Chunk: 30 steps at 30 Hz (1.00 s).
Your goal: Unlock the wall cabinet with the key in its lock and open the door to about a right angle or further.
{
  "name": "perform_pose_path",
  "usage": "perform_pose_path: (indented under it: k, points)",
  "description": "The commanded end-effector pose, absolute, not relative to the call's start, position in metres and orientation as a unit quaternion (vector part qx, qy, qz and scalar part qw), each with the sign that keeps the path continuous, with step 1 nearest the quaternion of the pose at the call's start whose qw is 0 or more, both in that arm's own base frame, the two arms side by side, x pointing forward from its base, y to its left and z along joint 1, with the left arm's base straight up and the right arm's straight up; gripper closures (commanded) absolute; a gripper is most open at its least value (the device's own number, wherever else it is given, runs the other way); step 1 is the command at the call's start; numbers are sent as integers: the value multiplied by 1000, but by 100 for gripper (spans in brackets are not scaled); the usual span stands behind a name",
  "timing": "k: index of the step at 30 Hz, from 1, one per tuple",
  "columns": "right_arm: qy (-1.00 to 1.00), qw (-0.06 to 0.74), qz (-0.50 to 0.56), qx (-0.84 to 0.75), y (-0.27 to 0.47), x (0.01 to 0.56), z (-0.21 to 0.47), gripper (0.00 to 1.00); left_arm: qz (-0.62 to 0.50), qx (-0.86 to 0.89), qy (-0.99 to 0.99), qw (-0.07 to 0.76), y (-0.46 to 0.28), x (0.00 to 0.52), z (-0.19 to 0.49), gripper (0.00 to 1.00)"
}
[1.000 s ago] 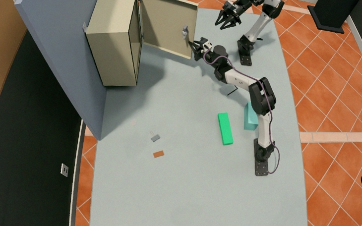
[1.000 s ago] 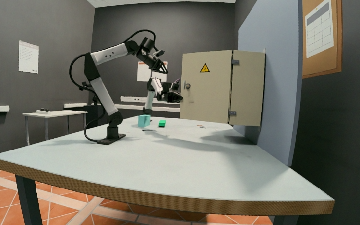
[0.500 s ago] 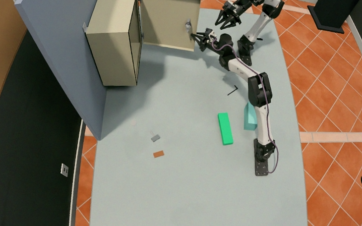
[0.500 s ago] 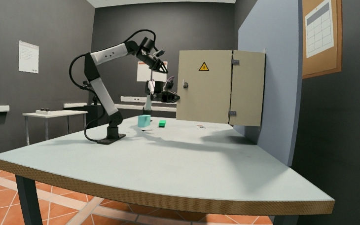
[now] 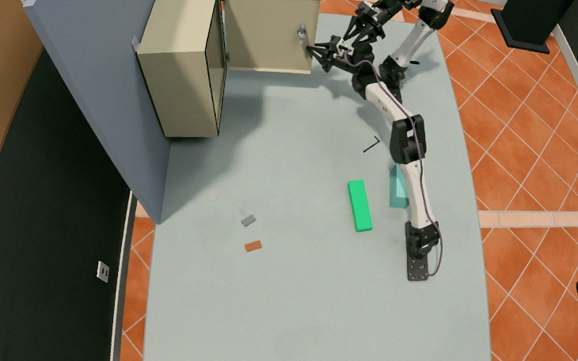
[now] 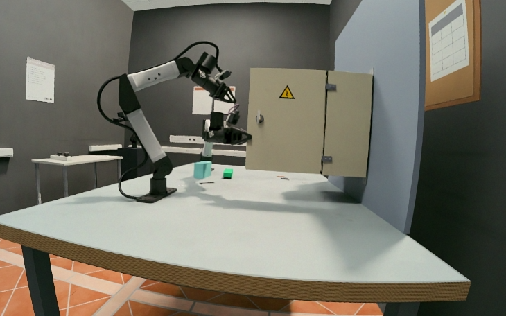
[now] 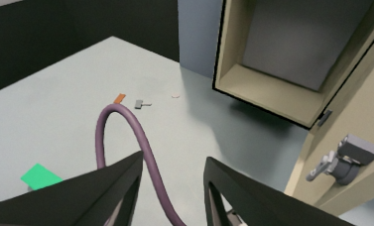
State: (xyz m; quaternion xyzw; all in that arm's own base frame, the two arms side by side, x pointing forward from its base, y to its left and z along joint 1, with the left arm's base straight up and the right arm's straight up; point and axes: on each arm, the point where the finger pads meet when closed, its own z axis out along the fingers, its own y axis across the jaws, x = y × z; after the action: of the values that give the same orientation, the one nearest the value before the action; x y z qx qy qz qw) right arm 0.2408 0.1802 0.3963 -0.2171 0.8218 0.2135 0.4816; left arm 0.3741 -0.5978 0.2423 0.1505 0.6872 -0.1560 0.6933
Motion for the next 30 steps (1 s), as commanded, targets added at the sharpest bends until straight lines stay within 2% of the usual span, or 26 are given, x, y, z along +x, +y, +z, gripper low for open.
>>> perform_pose_path:
  k: [1,12,16,18,22,23,27,30]
  points:
    - [815,492,217,-216,180,240,403,62,-132,136,698,690,-598,375,235,93]
    - [815,492,217,-216,180,240,403,62,-132,136,697,692,-597,375,239,93]
    - [815,492,217,-216,180,240,403,62,-129,139,698,691,-599,375,235,48]
    - [815,492,217,-216,180,240,403,62,-129,139,698,691,-599,375,235,48]
    - [815,492,217,-216,180,240,403,62,-129,139,698,691,-599,375,235,3]
    - [815,492,217,-216,180,240,403,62,-129,139,698,691,-599,375,235,0]
    - [815,492,217,-216,180,240,403,62,-172,146,697,681,-600,366,260,0]
    - [815,492,217,-216,180,240,403,62,-195,166,708,659,-604,357,251,0]
